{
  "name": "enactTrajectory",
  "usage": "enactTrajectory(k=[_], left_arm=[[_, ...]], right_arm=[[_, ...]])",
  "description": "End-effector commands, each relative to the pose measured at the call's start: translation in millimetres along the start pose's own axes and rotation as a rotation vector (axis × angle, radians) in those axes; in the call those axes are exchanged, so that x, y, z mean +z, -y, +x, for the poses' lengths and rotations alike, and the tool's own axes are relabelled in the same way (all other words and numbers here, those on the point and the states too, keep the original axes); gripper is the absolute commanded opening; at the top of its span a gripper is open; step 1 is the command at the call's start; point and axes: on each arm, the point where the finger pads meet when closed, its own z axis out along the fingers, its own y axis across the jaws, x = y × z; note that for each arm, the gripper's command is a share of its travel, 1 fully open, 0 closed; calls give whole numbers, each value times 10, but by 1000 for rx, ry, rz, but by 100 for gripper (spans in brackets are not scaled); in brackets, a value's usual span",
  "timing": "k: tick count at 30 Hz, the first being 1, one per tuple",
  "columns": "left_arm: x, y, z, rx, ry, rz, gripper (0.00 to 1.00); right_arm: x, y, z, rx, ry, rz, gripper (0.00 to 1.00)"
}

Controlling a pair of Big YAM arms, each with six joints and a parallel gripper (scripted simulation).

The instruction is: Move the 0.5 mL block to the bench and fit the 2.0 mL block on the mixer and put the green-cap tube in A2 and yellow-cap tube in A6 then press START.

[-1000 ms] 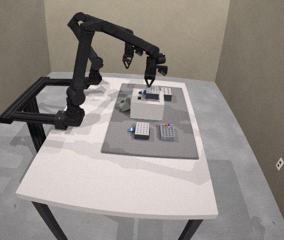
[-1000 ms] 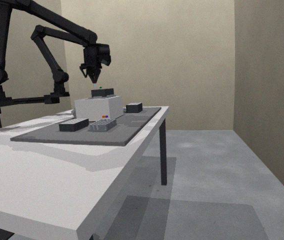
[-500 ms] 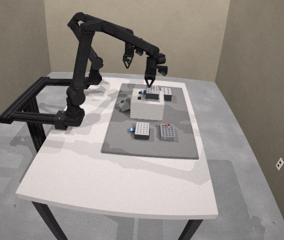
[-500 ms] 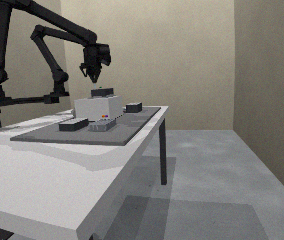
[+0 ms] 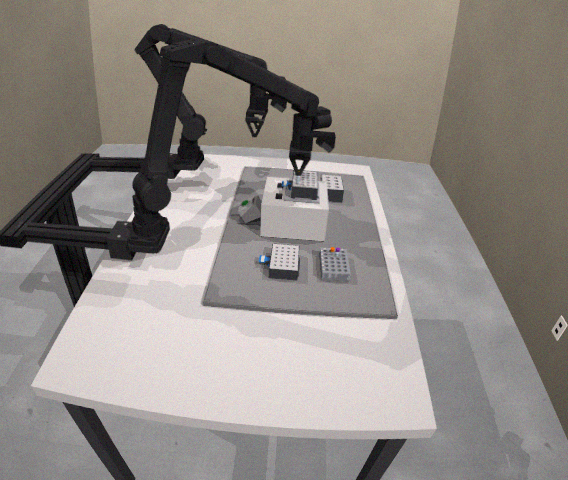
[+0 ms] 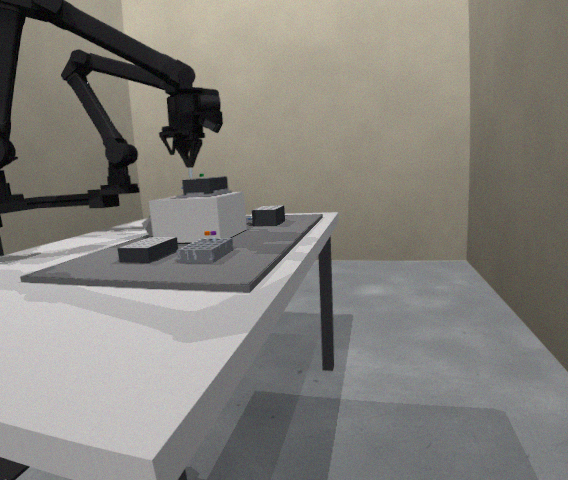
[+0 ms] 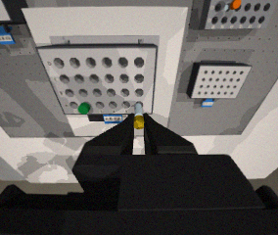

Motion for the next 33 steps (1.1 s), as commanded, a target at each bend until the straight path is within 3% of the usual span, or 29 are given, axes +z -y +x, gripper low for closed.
enactTrajectory(k=[1, 33], left_arm=[[-26, -4, -15, -9, 10, 1, 100], [-242, -34, -227, -10, 68, -6, 100]], right_arm=[[109, -81, -55, -10, 1, -1, 9], [163, -43, -5, -11, -10, 9, 9]])
